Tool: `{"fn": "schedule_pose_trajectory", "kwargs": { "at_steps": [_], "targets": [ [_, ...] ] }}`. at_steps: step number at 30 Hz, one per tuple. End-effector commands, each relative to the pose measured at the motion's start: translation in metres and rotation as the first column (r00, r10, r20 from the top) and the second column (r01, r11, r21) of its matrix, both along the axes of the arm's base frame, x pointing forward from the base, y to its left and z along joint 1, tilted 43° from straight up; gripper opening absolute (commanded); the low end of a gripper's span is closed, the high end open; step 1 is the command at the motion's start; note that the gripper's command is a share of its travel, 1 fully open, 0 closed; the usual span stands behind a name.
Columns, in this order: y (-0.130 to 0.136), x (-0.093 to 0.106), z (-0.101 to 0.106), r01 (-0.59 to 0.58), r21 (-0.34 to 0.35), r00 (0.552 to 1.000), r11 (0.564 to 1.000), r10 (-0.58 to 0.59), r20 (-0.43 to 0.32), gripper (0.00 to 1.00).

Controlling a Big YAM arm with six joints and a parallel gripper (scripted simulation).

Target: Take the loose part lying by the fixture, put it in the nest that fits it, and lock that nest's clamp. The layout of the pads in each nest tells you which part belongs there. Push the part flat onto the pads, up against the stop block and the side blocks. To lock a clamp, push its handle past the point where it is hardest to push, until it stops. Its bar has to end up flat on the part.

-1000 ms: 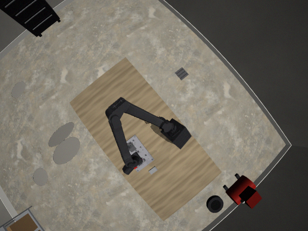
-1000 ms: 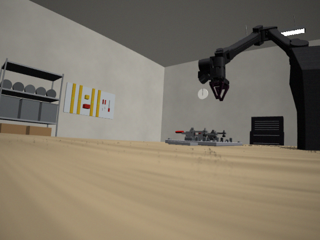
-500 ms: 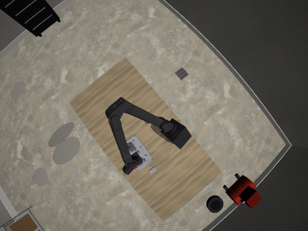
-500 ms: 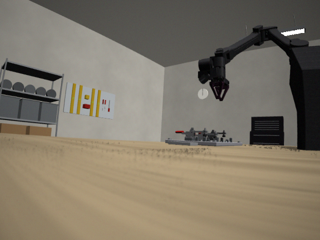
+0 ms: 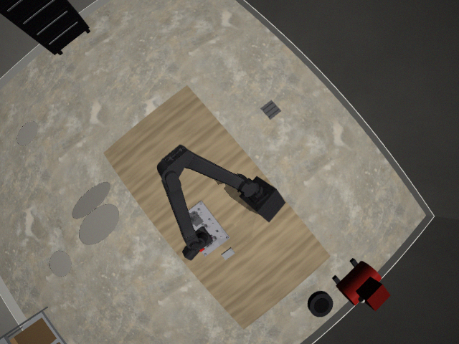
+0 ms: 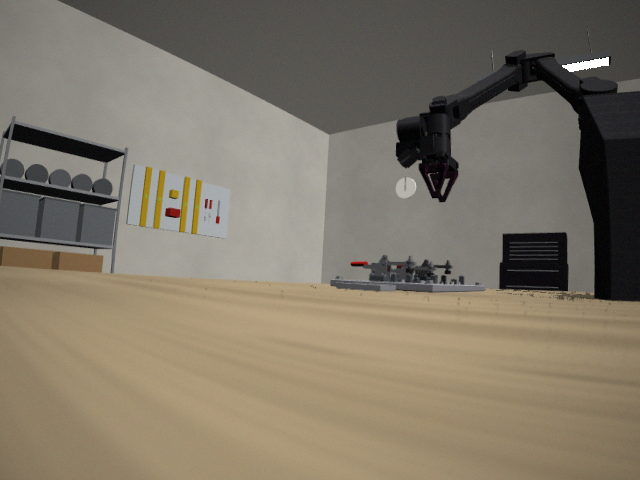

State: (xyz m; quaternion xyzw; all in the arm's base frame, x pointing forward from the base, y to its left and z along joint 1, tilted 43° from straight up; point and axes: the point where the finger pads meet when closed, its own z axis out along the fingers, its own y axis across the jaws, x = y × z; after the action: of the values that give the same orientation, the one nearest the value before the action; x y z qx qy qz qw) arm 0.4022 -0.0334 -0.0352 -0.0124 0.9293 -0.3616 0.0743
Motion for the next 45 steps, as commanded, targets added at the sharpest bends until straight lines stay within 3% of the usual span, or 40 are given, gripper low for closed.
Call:
{"fn": "schedule_pose_trajectory", "kwargs": {
  "at_steps": [1,45],
  "targets": [
    [-0.0067,0.0042,0.004,0.025,0.004,1.0,1.0,-0.025,0.018,0.45],
    [-0.0054,0.0093,0.0071,0.025,0.006,0.999,1.0,-0.025,0.022,0.45]
  ]
}}
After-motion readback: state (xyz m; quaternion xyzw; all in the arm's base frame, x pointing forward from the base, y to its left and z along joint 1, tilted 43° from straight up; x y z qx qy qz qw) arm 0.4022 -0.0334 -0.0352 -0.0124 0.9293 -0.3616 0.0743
